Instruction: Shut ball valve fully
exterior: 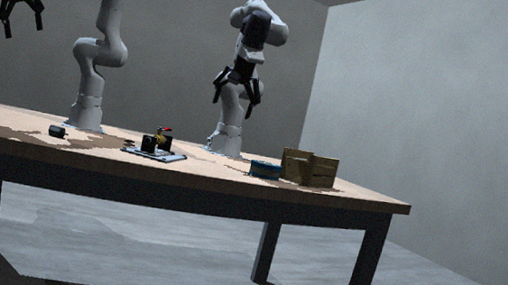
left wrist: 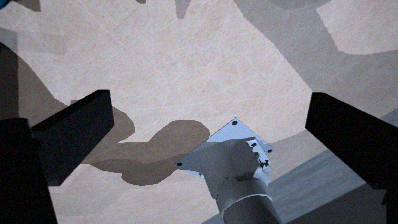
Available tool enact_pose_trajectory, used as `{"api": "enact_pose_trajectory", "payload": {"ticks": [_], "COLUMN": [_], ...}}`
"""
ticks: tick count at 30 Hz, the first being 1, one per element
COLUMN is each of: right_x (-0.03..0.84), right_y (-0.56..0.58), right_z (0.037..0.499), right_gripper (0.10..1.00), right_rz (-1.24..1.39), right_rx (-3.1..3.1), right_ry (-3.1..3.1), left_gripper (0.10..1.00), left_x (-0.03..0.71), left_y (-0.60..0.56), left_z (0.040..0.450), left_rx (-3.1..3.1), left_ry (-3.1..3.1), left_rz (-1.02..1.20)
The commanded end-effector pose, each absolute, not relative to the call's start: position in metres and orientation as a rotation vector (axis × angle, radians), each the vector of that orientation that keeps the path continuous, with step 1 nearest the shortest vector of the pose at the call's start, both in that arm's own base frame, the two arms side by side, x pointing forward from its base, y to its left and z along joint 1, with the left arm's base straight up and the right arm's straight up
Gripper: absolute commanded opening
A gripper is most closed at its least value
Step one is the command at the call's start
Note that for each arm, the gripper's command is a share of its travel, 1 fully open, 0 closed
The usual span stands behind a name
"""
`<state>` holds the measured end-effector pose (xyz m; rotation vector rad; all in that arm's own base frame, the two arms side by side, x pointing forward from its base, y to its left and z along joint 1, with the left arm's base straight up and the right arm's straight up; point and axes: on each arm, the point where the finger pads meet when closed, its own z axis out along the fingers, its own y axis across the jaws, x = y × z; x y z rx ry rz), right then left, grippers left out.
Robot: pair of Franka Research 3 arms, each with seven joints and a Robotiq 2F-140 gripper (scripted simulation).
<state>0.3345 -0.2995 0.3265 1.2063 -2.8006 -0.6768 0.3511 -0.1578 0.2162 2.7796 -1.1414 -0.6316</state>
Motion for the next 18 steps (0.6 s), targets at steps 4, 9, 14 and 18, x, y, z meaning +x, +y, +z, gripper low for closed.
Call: {"api": "enact_pose_trajectory", "payload": {"ticks": [4, 9, 14, 18], "right_x": [0.321, 0.310, 0.297, 0.286], "right_y": [-0.331, -0.349, -0.368, -0.384], "right_z": [0.332, 0.335, 0.339, 0.343], "right_gripper": [1.000, 1.000, 1.000, 1.000], "right_rz": [-0.615, -0.579, -0.539, -0.505], "right_rx": [1.308, 1.314, 1.319, 1.323], "right_ry": [-2.810, -2.829, -2.847, -2.860], "left_gripper": [1.000, 1.000, 1.000, 1.000], "left_x": [0.351, 0.351, 0.351, 0.351], "left_y": [-0.158, -0.158, -0.158, -0.158], "left_z": [0.215, 0.215, 0.215, 0.215], "left_rx": [2.780, 2.780, 2.780, 2.780], "left_ry": [-1.135, -1.135, -1.135, -1.135], "left_rz": [-0.632, -0.632, -0.632, -0.632]}}
